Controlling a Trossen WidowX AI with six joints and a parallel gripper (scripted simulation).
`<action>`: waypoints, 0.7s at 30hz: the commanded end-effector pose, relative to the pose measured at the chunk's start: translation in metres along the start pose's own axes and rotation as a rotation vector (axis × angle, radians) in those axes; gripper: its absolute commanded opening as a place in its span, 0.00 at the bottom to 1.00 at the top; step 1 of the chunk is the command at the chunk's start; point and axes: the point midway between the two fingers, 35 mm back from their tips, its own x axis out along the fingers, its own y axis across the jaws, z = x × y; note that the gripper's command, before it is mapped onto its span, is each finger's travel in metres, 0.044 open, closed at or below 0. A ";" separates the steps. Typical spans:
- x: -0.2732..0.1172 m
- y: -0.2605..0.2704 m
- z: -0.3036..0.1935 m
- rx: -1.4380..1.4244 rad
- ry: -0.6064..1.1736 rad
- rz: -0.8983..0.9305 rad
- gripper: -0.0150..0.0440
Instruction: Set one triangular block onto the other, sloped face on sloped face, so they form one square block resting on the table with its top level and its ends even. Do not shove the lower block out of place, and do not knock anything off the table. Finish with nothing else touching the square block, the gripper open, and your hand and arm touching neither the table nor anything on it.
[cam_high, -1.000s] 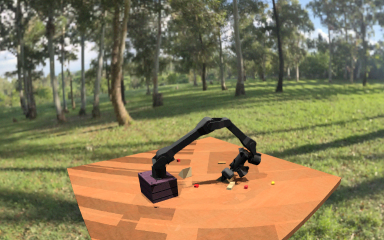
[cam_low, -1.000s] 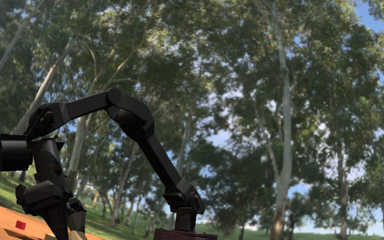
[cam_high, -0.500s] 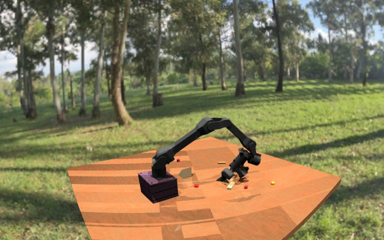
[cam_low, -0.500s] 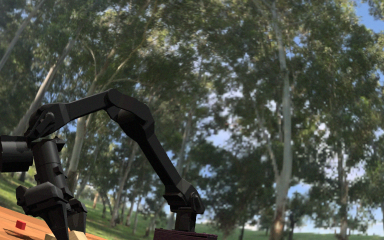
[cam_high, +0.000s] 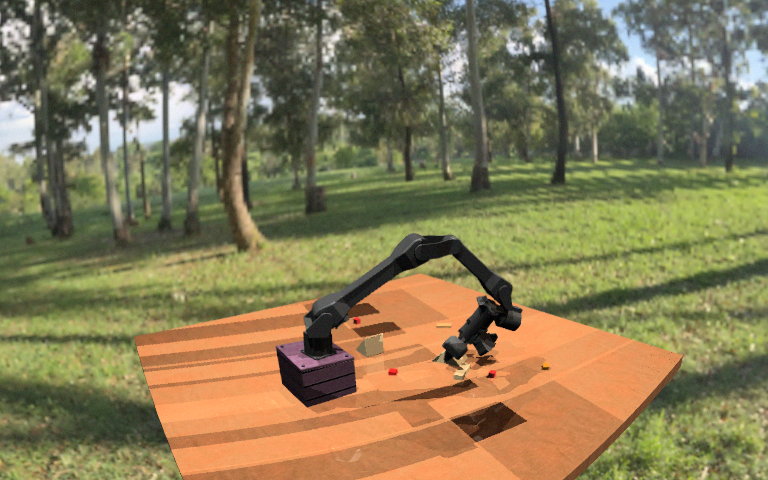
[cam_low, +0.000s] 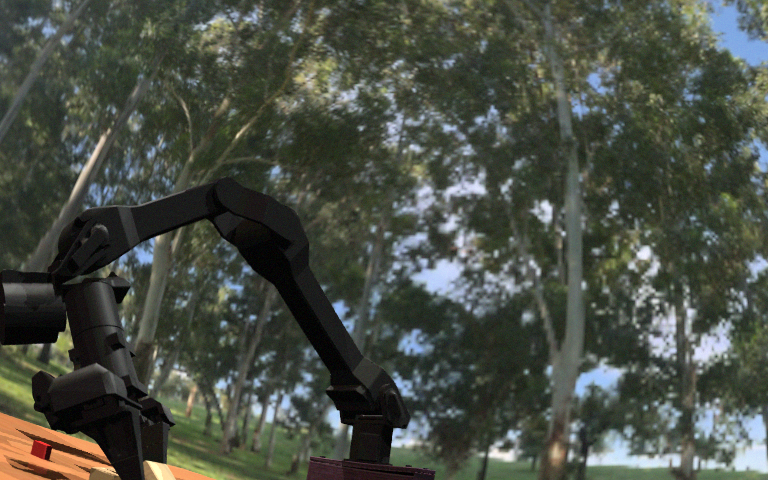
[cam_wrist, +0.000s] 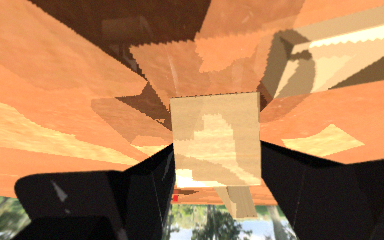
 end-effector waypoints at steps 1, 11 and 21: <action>0.000 0.000 0.000 0.000 0.000 0.000 0.64; -0.013 0.001 -0.008 0.000 0.000 0.000 0.26; -0.054 0.002 -0.034 0.000 0.000 0.001 0.25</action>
